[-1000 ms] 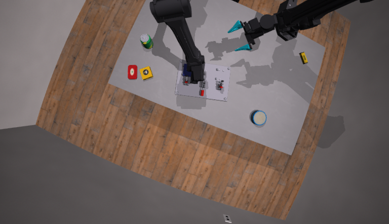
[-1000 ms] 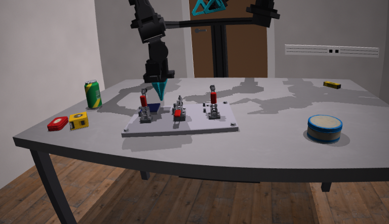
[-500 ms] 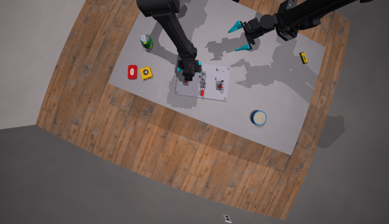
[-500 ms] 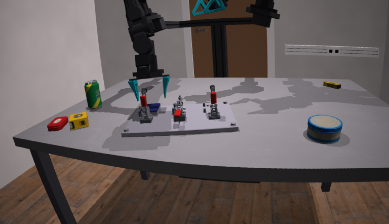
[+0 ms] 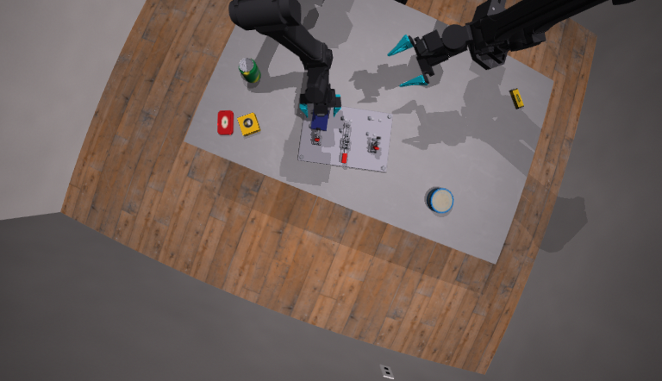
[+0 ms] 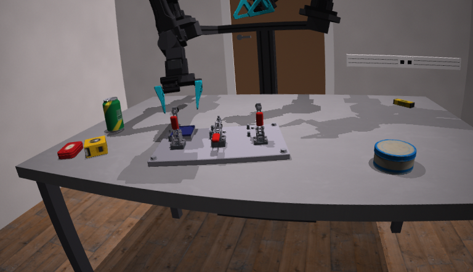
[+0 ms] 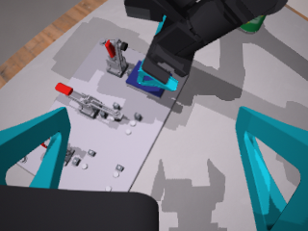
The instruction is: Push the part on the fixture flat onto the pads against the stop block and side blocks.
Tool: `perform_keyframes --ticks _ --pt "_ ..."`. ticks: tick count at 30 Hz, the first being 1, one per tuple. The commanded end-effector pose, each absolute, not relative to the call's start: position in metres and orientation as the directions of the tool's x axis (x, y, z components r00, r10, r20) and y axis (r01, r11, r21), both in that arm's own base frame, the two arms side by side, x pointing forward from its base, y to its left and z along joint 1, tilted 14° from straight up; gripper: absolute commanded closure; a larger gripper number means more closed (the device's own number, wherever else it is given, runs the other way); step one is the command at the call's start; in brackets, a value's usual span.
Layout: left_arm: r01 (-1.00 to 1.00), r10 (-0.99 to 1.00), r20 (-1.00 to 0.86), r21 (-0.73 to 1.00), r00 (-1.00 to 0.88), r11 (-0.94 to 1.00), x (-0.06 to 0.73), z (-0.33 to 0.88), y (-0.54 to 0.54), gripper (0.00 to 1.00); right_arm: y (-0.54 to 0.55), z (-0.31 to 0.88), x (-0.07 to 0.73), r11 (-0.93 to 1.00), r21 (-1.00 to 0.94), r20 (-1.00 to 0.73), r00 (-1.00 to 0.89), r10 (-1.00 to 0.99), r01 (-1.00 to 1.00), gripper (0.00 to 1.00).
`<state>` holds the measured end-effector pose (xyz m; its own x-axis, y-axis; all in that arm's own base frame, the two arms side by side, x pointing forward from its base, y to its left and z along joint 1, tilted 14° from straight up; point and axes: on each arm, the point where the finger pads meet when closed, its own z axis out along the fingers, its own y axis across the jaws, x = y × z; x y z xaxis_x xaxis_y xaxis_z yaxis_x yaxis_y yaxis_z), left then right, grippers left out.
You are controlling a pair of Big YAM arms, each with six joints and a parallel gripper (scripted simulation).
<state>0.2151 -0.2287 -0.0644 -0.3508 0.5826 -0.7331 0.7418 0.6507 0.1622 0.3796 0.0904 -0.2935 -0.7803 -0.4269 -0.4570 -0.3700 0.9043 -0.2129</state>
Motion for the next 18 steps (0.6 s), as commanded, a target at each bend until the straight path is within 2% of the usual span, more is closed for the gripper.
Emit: perform_keyframes --ticks 1,18 --pt "0.739 0.575 -0.743 0.165 -0.342 0.653 0.218 -0.062 -0.232 0.00 0.083 -0.293 0.373 0.893 -0.228 -0.478 -0.755 -0.449 -0.387 0.00" --pt "0.739 0.575 -0.743 0.165 -0.342 0.653 0.218 -0.062 -0.232 0.00 0.091 -0.286 0.381 0.896 -0.224 -0.502 -0.743 -0.443 -0.382 0.00"
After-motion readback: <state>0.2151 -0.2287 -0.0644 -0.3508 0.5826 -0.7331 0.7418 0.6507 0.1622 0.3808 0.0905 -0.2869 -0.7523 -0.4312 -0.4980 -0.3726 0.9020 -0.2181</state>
